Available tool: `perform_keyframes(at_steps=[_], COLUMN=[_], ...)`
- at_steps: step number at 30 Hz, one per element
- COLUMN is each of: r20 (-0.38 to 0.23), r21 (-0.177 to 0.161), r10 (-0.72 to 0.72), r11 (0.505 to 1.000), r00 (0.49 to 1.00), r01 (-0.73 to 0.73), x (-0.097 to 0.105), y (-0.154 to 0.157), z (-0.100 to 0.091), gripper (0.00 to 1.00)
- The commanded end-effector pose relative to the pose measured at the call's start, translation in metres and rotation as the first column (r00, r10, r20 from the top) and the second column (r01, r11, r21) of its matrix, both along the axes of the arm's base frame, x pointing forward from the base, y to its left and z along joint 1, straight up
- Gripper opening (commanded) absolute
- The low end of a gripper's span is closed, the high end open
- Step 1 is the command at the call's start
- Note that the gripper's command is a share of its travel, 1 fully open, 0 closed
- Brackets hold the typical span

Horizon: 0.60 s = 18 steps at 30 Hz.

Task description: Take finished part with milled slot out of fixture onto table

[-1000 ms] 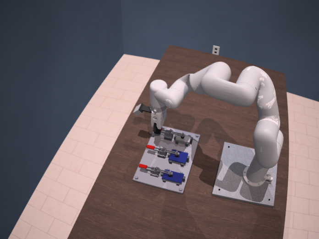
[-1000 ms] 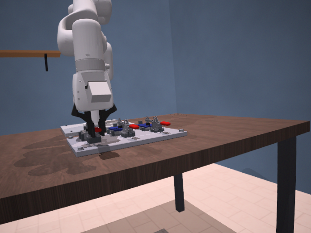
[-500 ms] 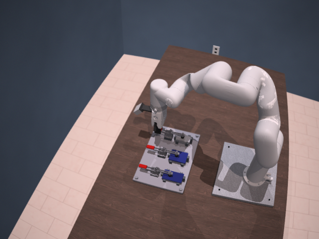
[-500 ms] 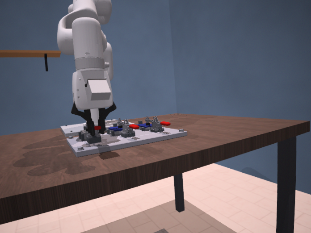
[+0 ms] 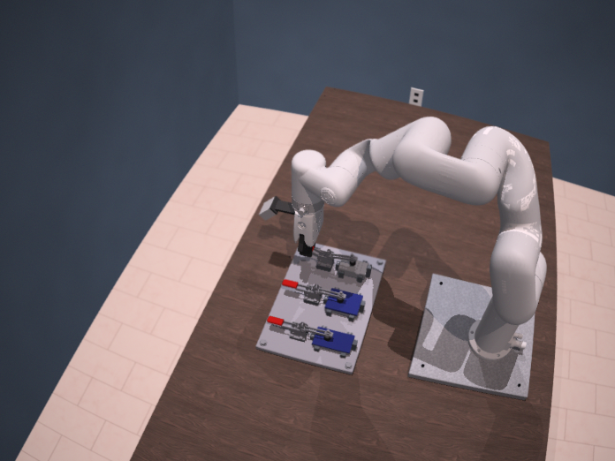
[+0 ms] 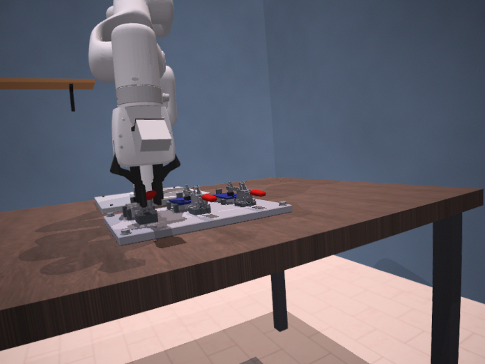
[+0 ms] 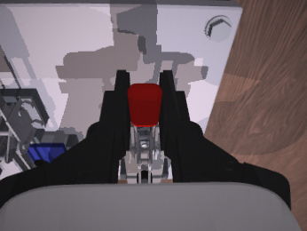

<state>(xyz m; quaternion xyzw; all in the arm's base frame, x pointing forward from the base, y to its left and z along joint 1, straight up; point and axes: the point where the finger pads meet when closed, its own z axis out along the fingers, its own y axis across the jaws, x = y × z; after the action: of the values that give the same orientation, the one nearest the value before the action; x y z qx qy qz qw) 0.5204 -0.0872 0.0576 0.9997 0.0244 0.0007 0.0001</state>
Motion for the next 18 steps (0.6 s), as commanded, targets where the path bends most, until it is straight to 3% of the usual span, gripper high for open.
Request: perform_keyframes(at_steps=[1, 18], r20=[0.004, 0.004], r21=[-0.001, -0.001], r10=[0.0, 0.0], r11=[1.0, 1.0], r00=[1.0, 1.0], r01=[0.0, 0.0], x=[-0.001, -0.011], y=[0.0, -0.001], z=[0.005, 0.014], gripper=[0.0, 0.0])
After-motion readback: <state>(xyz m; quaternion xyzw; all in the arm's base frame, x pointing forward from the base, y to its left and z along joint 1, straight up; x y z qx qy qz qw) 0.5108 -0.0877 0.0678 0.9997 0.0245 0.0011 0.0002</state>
